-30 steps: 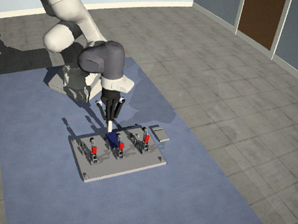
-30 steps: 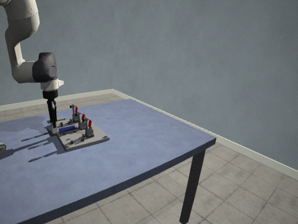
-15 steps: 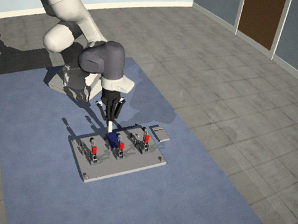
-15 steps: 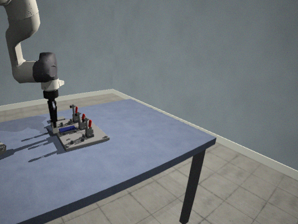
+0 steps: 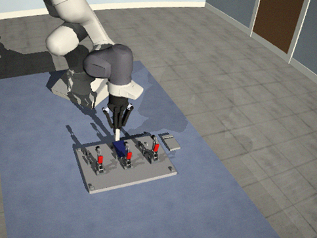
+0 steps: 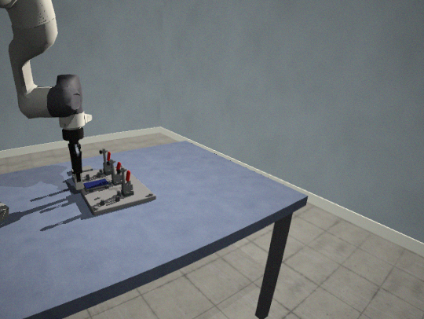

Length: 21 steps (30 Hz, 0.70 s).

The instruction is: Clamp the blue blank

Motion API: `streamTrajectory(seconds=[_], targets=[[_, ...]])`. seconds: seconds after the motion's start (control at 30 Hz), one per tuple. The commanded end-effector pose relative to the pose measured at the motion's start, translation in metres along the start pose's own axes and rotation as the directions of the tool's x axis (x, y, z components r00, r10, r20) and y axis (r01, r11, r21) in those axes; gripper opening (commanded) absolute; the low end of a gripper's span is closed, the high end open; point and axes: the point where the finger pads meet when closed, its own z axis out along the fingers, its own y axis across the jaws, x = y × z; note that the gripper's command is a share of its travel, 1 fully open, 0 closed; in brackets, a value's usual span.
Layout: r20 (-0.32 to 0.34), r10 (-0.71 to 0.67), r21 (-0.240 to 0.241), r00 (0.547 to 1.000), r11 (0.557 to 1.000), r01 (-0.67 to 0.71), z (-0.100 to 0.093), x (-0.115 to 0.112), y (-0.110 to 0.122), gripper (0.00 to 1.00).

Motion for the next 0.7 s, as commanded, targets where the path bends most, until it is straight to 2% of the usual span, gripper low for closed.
streamTrajectory(seconds=[0.0,0.67], targets=[[-0.001,-0.007,0.003,1.0,1.0,0.007,-0.0003,0.0026,-0.001,0.0],[-0.001,-0.007,0.003,1.0,1.0,0.007,-0.0003,0.0082,-0.001,0.0]])
